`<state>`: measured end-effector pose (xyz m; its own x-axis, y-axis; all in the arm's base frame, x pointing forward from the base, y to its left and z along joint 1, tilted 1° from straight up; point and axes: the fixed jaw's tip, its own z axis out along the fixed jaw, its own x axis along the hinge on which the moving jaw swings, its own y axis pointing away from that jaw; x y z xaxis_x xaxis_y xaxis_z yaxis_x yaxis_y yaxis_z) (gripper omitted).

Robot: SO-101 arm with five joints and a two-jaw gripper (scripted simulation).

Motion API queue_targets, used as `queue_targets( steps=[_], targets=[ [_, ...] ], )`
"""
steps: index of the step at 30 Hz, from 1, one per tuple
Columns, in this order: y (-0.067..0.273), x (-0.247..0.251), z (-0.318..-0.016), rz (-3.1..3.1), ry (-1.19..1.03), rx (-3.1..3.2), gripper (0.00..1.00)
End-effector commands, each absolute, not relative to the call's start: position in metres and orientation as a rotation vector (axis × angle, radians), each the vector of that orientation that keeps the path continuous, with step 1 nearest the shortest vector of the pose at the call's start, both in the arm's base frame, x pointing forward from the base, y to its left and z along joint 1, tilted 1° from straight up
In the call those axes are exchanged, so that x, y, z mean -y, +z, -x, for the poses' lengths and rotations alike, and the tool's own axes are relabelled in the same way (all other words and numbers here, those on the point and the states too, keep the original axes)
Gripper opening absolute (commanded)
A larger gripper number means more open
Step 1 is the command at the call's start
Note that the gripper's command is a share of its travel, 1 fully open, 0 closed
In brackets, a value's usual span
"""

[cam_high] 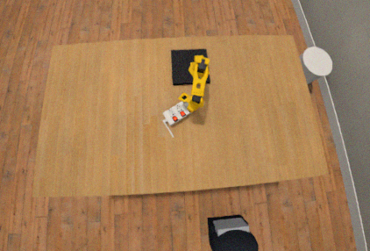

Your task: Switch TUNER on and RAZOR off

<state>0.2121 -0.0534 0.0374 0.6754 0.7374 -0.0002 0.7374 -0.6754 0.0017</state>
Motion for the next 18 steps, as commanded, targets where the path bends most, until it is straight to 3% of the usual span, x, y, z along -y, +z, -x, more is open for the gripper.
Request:
queue_targets(
  steps=[1,18],
  targets=[
    [0.0416,0.0509,-0.2129,-2.894,0.015,-1.206,0.00],
    [0.0438,0.0431,-0.2119,-3.010,0.017,-0.881,0.00]
  ],
)
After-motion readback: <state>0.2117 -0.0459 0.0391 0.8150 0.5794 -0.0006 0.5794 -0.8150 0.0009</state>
